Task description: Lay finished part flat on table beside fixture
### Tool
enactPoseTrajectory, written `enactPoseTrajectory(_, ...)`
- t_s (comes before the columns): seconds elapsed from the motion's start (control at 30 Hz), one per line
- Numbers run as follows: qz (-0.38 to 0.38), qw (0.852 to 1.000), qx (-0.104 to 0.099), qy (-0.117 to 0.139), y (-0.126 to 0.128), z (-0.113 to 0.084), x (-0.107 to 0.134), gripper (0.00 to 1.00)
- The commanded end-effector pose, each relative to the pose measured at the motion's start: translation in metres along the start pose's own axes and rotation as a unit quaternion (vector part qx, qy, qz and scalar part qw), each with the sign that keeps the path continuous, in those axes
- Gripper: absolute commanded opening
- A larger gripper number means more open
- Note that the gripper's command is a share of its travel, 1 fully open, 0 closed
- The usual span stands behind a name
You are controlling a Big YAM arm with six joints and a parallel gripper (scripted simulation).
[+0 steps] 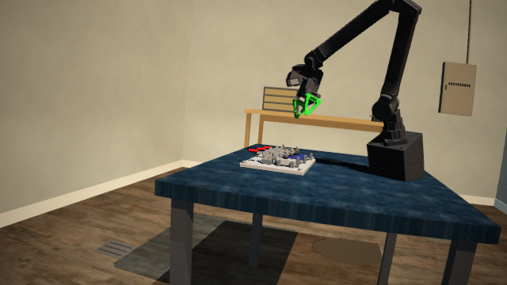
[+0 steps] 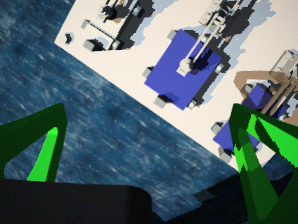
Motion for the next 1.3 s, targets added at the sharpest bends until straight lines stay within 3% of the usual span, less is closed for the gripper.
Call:
enactPoseTrajectory(0.0,0.006,1.000,0.003,-0.002,0.004,-0.005,0.001,1.00)
enactPoseTrajectory(0.77,0.004,1.000,0.002,-0.002,0.004,-0.005,0.005,1.00)
enactPoseTrajectory(0.8,0.011,1.000,0.012,0.011,0.006,-0.007,-0.026,1.00)
enactPoseTrajectory(0.87,0.061,0.997,0.023,0.046,0.019,0.000,-0.042,1.00)
enactPoseTrajectory(1.03,0.072,0.996,0.030,0.043,0.012,-0.005,-0.038,1.00)
enactPoseTrajectory(1.27,0.072,0.996,0.024,0.047,0.012,0.000,-0.037,1.00)
Point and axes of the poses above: the point where the finger pads meet when closed, its own z axis out along the fingers, its own y axis across the jaws, x = y × z, the point moved 3 cm from there along -z, back along the fingers, and after that the axes turned 2 degrees about -z, right-handed, at the moved point
